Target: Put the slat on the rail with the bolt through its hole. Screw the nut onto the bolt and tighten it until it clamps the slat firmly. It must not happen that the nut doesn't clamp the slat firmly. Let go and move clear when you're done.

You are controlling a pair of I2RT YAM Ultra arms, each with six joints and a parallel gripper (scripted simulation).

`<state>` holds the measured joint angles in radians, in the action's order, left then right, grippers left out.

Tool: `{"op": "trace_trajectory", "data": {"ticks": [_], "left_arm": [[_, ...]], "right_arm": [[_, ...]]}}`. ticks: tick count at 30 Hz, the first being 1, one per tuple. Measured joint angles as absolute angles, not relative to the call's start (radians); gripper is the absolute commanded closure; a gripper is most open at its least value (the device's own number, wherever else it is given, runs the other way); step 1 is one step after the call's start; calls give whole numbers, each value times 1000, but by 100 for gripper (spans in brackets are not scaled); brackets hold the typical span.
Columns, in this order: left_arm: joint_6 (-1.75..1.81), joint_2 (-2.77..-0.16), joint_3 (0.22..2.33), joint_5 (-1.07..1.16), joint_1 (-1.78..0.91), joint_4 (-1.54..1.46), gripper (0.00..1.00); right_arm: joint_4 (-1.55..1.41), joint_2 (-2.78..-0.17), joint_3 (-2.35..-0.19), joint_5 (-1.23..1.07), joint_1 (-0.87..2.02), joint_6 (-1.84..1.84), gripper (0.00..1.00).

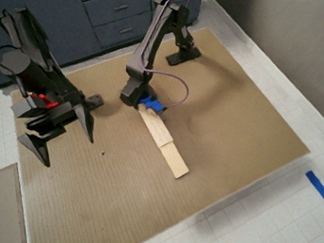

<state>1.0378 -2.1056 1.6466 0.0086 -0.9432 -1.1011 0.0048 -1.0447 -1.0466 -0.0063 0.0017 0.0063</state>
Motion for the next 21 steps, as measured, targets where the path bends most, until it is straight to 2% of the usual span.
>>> {"op": "trace_trajectory", "data": {"ticks": [4,6,7,21], "left_arm": [[1038,-2106,1647,8,-943,-1101,28],[1037,-2106,1647,9,-943,-1100,5],[1037,-2106,1647,9,-943,-1100,0],[1037,-2106,1653,9,-943,-1110,0]], "right_arm": [[5,-1045,-1047,-6,2,6,0],[5,-1045,-1047,-6,2,6,0],[5,-1045,-1047,-6,2,6,0],[5,-1045,-1047,-6,2,6,0]]}}
